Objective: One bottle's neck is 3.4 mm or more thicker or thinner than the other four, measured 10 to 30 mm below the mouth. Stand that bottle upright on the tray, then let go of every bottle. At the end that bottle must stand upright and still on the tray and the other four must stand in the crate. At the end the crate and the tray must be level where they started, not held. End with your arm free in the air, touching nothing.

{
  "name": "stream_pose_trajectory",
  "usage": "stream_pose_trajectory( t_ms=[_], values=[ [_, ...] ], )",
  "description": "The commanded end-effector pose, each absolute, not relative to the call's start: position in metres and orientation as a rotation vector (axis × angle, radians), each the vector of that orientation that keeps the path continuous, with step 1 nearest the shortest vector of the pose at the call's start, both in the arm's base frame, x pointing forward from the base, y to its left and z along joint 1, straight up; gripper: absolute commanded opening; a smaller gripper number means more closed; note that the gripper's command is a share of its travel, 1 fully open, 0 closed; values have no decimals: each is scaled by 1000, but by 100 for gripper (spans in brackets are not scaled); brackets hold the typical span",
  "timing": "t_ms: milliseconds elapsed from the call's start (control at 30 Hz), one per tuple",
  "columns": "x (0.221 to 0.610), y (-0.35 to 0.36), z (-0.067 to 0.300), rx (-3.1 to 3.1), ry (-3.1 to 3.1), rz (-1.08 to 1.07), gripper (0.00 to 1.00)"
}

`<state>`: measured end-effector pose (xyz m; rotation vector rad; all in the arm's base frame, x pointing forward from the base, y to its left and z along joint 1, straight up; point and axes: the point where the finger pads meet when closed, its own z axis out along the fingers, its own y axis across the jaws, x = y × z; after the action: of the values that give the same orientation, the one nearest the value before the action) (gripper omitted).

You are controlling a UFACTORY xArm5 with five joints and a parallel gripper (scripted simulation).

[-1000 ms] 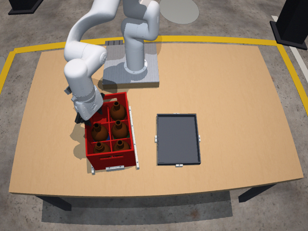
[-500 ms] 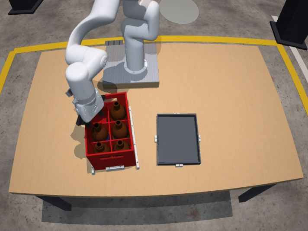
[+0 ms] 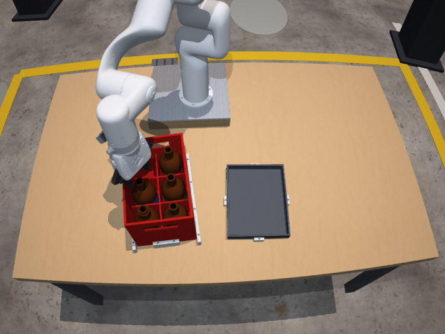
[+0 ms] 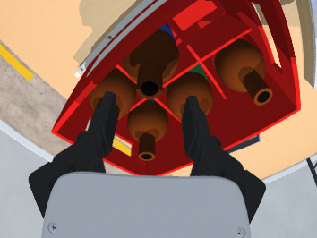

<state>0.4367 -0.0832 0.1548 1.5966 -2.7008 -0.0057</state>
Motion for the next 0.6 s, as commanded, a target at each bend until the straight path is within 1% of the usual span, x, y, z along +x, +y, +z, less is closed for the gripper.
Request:
stream_pose_trajectory(
  t_ms=[0, 567],
  values=[
    [438, -83, 153, 1598, -2704, -1, 65],
    [438, -83, 150, 1598, -2704, -1, 65]
  ],
)
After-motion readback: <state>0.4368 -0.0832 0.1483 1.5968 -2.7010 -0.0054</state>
